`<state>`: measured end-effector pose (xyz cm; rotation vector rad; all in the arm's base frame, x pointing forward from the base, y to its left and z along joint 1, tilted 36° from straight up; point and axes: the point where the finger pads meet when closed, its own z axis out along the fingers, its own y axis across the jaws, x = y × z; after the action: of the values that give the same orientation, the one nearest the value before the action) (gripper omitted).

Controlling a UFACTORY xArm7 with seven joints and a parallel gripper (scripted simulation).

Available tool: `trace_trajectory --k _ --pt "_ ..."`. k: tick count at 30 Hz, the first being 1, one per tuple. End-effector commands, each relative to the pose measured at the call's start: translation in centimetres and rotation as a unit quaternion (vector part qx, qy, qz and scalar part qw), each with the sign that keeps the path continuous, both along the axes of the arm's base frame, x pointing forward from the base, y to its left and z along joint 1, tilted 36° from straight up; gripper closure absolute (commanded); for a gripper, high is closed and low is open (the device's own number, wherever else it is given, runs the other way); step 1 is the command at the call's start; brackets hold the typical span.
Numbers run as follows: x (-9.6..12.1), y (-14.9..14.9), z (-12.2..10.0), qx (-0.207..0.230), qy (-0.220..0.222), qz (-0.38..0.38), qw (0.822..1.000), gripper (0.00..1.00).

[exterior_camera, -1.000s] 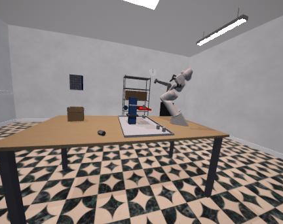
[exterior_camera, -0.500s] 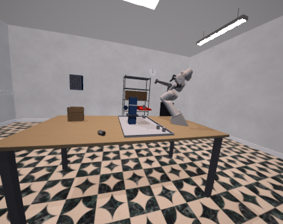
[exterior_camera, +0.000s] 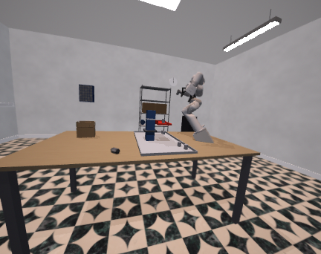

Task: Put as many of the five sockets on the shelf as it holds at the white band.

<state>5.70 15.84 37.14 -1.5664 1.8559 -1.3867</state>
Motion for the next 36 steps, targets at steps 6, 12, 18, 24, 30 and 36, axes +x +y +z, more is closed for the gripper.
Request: trace_trajectory --k 6,12,18,24,30,36 --pt "7.2 -5.4 -0.5 0.046 0.196 -0.032 0.979 0.0" --pt "8.1 -6.4 -1.3 0.057 0.236 -0.029 0.97 0.0" --pt "8.2 -6.5 -1.3 0.058 0.239 -0.029 0.969 0.0" --pt "8.2 -6.5 -1.3 0.059 0.239 -0.029 0.969 0.39" --pt "8.2 -6.4 -1.4 0.065 0.234 -0.035 0.969 0.39" --pt "8.2 -5.6 -1.6 0.103 0.205 -0.074 0.971 0.39"
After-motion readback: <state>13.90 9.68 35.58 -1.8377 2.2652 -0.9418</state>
